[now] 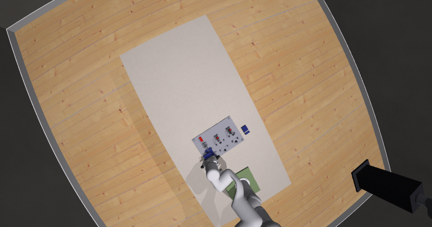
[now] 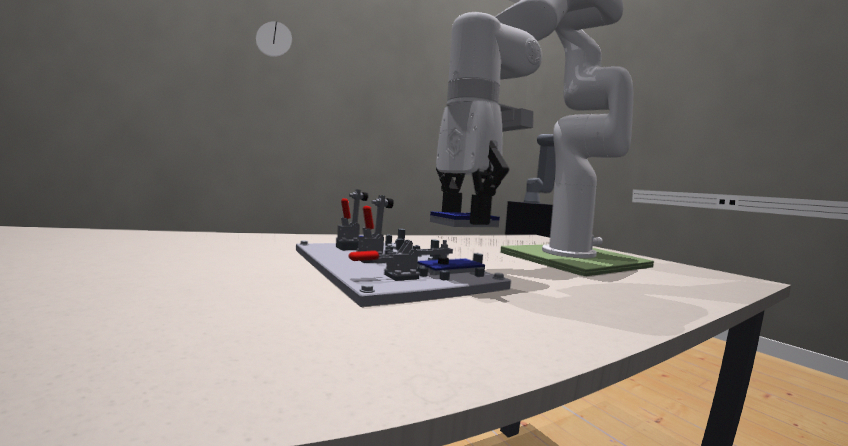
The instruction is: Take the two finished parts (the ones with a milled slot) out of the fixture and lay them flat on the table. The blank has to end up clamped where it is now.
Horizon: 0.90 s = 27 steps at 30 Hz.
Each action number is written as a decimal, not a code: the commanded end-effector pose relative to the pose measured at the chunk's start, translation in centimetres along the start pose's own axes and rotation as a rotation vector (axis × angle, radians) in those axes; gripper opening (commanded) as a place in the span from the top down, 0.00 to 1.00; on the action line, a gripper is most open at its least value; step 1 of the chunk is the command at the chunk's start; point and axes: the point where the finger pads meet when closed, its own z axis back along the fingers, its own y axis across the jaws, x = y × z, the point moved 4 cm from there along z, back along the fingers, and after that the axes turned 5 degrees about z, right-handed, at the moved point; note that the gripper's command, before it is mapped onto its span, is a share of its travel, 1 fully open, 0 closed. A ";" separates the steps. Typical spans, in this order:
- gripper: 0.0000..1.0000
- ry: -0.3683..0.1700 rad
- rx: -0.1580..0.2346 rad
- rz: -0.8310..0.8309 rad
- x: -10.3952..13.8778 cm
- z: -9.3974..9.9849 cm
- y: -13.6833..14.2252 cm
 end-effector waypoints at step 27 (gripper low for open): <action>1.00 -0.004 0.003 -0.001 1.0 0.2 9.7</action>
